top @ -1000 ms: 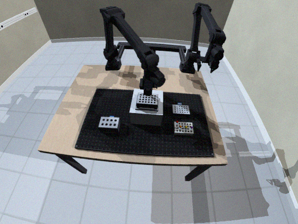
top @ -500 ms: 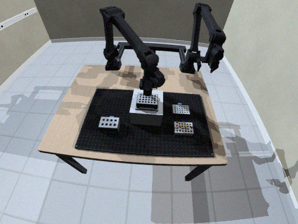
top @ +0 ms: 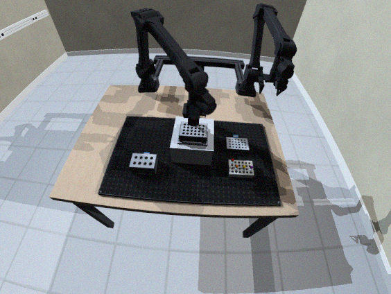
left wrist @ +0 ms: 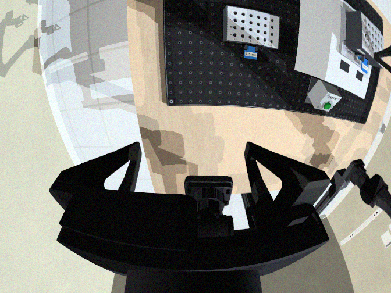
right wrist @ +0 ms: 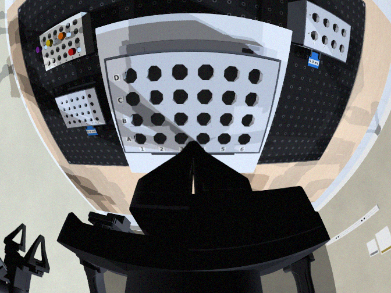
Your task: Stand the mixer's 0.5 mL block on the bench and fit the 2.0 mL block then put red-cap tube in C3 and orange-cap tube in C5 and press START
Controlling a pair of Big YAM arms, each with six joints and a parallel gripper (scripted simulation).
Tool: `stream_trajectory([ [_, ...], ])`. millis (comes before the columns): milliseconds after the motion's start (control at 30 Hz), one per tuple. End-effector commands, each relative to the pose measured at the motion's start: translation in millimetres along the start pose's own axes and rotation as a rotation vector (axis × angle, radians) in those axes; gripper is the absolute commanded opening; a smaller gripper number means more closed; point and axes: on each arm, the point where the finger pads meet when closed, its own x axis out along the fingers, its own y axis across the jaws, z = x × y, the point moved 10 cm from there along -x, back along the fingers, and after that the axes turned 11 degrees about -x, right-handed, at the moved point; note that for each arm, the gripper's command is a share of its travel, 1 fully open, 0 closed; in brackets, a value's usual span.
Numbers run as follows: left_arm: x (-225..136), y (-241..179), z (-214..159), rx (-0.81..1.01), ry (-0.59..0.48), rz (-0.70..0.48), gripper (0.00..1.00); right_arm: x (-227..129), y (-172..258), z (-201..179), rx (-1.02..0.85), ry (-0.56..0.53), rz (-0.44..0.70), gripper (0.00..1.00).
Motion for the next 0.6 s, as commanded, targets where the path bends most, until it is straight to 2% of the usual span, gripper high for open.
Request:
stream_trajectory([
  [0,-15,-2,11,0.015,-0.033,-0.002,1.00,-10,14,5,-0.027,-0.041,0.020,0.00],
  [567,2,-2,0,0.018,0.013,0.003,1.00,7,12,4,-0.025,-0.022,0.009,0.00],
])
